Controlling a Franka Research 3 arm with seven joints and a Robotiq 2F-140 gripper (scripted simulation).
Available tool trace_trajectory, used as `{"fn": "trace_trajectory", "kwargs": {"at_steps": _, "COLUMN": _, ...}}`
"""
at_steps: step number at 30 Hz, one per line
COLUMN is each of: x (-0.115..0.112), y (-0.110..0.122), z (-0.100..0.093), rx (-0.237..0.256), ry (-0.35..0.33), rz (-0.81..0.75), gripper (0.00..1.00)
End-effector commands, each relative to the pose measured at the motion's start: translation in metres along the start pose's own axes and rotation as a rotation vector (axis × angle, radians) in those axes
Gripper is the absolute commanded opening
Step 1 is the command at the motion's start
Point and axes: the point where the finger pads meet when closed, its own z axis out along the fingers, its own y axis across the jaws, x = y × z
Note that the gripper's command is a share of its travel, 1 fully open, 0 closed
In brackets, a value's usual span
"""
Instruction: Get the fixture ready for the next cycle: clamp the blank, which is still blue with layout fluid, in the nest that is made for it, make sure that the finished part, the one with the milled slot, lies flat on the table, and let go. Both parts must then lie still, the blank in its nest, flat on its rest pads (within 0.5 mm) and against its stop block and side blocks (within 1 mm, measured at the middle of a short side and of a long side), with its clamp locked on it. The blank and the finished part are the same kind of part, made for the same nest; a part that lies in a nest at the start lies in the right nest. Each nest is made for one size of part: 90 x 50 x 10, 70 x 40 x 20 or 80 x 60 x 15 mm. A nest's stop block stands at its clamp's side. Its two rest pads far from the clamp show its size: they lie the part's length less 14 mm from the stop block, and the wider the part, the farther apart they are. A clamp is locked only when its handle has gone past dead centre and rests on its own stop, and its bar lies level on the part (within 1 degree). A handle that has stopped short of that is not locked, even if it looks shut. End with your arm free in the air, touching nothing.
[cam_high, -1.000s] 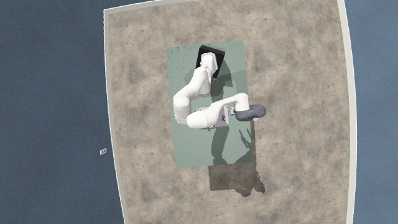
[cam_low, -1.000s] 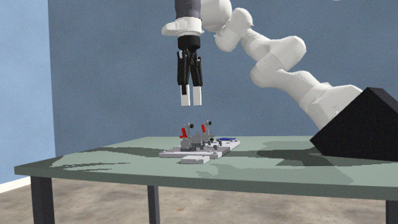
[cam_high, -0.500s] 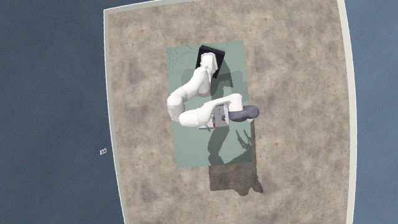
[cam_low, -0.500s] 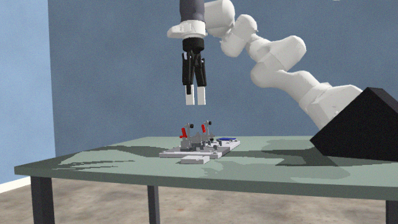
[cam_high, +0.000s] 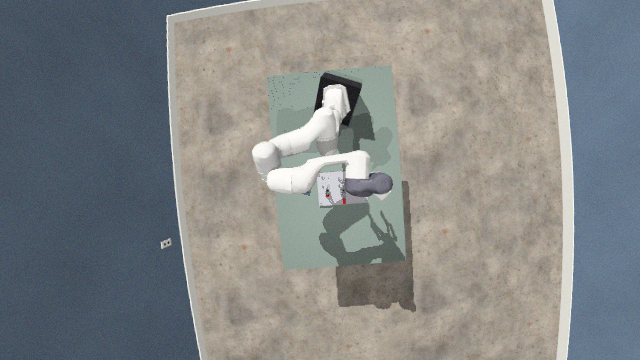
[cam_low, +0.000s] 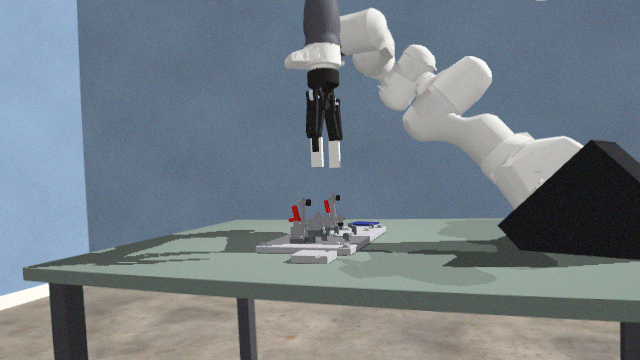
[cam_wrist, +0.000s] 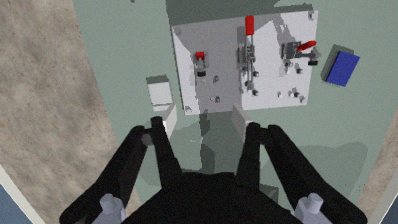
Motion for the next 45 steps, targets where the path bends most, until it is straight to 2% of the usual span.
{"fn": "trace_trajectory", "kwargs": {"at_steps": 1, "x": 0.005, "y": 0.036, "z": 0.002, "rx": -0.033, "ry": 0.005, "rz": -0.065, "gripper": 0.58}}
{"fn": "trace_trajectory", "kwargs": {"at_steps": 3, "x": 0.005, "y": 0.036, "z": 0.002, "rx": -0.033, "ry": 0.005, "rz": -0.065, "gripper": 0.58}}
{"fn": "trace_trajectory", "kwargs": {"at_steps": 11, "x": 0.017, "y": 0.112, "z": 0.000, "rx": -0.033, "ry": 0.005, "rz": -0.065, "gripper": 0.58}}
{"fn": "trace_trajectory", "kwargs": {"at_steps": 18, "x": 0.028, "y": 0.187, "z": -0.003, "rx": -0.033, "ry": 0.005, "rz": -0.065, "gripper": 0.58}}
{"fn": "trace_trajectory", "kwargs": {"at_steps": 20, "x": 0.028, "y": 0.187, "z": -0.003, "rx": -0.033, "ry": 0.005, "rz": -0.065, "gripper": 0.58}}
{"fn": "trace_trajectory", "kwargs": {"at_steps": 25, "x": 0.038, "y": 0.252, "z": -0.005, "rx": -0.033, "ry": 0.005, "rz": -0.065, "gripper": 0.58}}
{"fn": "trace_trajectory", "kwargs": {"at_steps": 28, "x": 0.038, "y": 0.252, "z": -0.005, "rx": -0.033, "ry": 0.005, "rz": -0.065, "gripper": 0.58}}
{"fn": "trace_trajectory", "kwargs": {"at_steps": 30, "x": 0.043, "y": 0.282, "z": -0.006, "rx": -0.033, "ry": 0.005, "rz": -0.065, "gripper": 0.58}}
{"fn": "trace_trajectory", "kwargs": {"at_steps": 31, "x": 0.044, "y": 0.288, "z": -0.006, "rx": -0.033, "ry": 0.004, "rz": -0.065, "gripper": 0.58}}
{"fn": "trace_trajectory", "kwargs": {"at_steps": 37, "x": 0.044, "y": 0.291, "z": -0.006, "rx": -0.033, "ry": 0.005, "rz": -0.065, "gripper": 0.58}}
{"fn": "trace_trajectory", "kwargs": {"at_steps": 45, "x": 0.049, "y": 0.319, "z": -0.007, "rx": -0.033, "ry": 0.005, "rz": -0.065, "gripper": 0.58}}
